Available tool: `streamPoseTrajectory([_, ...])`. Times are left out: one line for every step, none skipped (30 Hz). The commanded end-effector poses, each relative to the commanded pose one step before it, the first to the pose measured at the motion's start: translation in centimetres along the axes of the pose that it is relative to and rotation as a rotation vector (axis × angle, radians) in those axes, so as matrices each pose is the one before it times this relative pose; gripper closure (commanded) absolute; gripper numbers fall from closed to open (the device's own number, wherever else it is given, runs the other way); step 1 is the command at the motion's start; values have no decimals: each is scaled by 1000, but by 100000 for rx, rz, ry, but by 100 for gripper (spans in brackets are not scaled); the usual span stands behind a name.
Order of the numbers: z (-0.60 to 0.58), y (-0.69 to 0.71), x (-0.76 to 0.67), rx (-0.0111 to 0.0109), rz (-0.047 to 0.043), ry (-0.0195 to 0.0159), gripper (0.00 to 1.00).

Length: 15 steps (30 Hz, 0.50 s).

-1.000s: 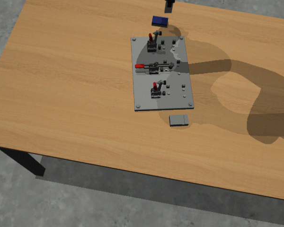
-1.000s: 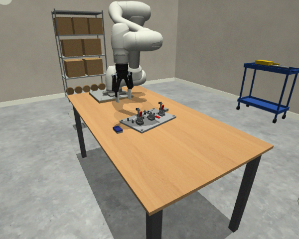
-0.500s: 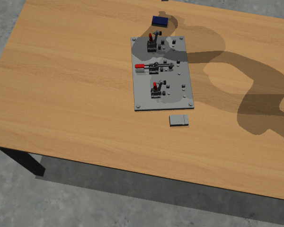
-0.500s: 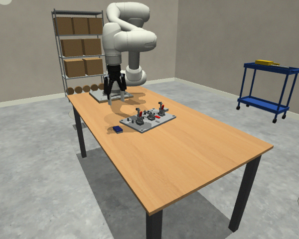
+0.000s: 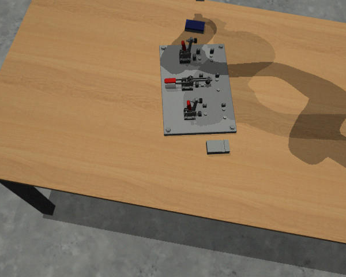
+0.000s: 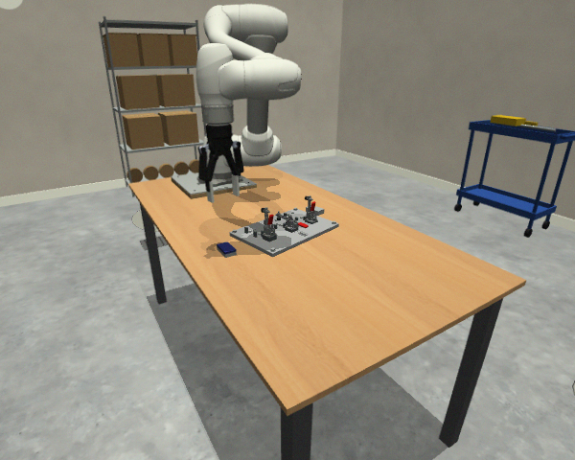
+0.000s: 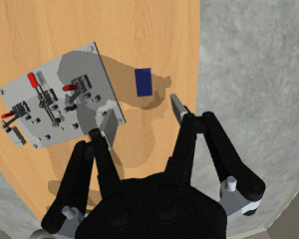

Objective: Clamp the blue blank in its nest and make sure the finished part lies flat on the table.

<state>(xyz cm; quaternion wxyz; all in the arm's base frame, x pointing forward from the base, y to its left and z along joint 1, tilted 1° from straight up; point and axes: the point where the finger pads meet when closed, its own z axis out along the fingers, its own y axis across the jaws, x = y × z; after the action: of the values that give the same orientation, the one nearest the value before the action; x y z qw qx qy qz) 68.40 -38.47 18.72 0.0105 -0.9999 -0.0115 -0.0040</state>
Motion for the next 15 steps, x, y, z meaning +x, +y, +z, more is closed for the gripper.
streamPoseTrajectory([82, 404, -106, 51, 9354, -317, 42])
streamPoseTrajectory([0, 0, 0, 0, 0, 0, 42])
streamPoseTrajectory([0, 0, 0, 0, 0, 0, 42])
streamPoseTrajectory([0, 0, 0, 0, 2262, 0, 42])
streamPoseTrajectory([0, 0, 0, 0, 1851, 0, 42])
streamPoseTrajectory([0, 0, 0, 0, 1345, 0, 42])
streamPoseTrajectory([0, 0, 0, 0, 814, 0, 42])
streamPoseTrajectory([0, 0, 0, 0, 348, 0, 42])
streamPoseTrajectory([0, 0, 0, 0, 56, 0, 42])
streamPoseTrajectory([0, 0, 0, 0, 0, 0, 42])
streamPoseTrajectory([0, 2, 0, 0, 0, 0, 42])
streamPoseTrajectory([0, 6, -1, 0, 0, 0, 42])
streamPoseTrajectory([0, 11, -1, 0, 0, 0, 42])
streamPoseTrajectory([0, 16, -2, 0, 0, 0, 42])
streamPoseTrajectory([0, 21, -2, 0, 0, 0, 42])
